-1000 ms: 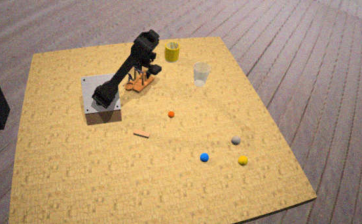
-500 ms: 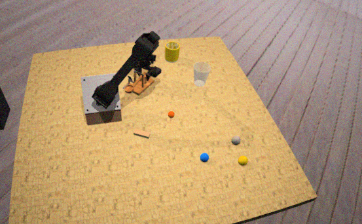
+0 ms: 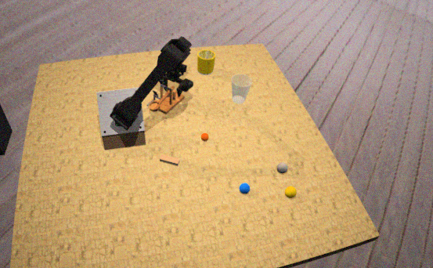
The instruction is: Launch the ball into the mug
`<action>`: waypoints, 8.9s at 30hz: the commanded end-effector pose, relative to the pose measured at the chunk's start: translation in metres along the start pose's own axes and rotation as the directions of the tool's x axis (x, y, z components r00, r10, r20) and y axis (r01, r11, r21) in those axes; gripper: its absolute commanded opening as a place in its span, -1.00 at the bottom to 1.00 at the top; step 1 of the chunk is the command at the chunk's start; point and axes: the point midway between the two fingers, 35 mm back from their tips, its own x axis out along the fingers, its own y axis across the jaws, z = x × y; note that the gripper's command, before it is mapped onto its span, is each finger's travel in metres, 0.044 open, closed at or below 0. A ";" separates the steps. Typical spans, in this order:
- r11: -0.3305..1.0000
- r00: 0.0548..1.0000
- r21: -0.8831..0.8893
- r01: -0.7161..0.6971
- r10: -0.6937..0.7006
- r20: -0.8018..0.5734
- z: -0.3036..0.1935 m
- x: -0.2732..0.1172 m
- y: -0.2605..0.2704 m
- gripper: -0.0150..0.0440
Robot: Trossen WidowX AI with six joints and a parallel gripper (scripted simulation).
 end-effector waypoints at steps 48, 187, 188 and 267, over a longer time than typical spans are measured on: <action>1.000 1.000 -0.003 0.000 0.000 0.008 -0.001 -0.010 0.001 1.00; 1.000 1.000 -0.003 0.000 0.000 0.008 -0.001 -0.019 0.001 1.00; 1.000 1.000 -0.003 0.000 0.000 0.008 -0.001 -0.018 0.001 1.00; 1.000 1.000 0.001 0.001 -0.001 0.008 0.000 0.007 0.000 -0.49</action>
